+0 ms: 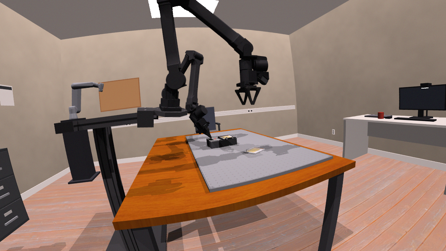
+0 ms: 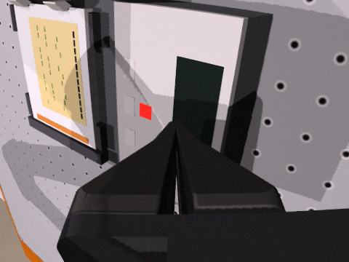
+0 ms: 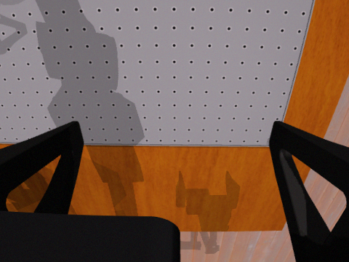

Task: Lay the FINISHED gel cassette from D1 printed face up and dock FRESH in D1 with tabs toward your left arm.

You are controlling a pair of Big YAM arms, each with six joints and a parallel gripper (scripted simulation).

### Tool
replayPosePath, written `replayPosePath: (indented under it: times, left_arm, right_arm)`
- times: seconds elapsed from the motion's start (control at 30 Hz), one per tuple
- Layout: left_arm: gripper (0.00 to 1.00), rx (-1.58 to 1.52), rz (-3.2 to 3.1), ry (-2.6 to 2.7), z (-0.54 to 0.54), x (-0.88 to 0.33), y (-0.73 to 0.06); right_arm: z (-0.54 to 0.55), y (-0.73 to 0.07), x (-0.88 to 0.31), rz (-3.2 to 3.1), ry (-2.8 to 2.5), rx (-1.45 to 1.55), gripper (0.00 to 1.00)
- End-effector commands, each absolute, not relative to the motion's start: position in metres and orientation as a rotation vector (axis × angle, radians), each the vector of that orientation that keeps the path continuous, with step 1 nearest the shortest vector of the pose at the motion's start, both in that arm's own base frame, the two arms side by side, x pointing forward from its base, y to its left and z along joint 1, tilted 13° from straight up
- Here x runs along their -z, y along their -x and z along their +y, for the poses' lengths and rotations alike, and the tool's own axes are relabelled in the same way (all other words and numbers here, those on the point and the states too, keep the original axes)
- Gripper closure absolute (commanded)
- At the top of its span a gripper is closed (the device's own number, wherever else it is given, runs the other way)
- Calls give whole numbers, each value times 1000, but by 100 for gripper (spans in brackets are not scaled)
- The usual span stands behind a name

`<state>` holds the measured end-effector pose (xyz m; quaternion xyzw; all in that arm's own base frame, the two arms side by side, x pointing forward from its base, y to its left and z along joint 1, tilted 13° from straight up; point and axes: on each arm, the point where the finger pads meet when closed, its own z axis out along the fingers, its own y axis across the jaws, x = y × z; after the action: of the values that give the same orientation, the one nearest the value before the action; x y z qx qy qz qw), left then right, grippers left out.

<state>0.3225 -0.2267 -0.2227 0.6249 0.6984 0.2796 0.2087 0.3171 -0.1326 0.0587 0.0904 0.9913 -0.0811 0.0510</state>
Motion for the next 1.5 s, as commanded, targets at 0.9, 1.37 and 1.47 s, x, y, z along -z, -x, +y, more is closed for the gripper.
replayPosePath:
  times: [0.9,1.37,1.47]
  left_arm:
    - [100,-767,1935,-1727,-234,211,-318]
    - [100,-767,1935,-1727,-235,209,-316]
    - [100,-767,1935,-1727,-235,209,-316]
  right_arm:
    - [-139,-330,-80,2973,-266,256,0]
    - [-139,-330,-80,2973,-266,256,0]
    - [-139,-330,-80,2973,-266,256,0]
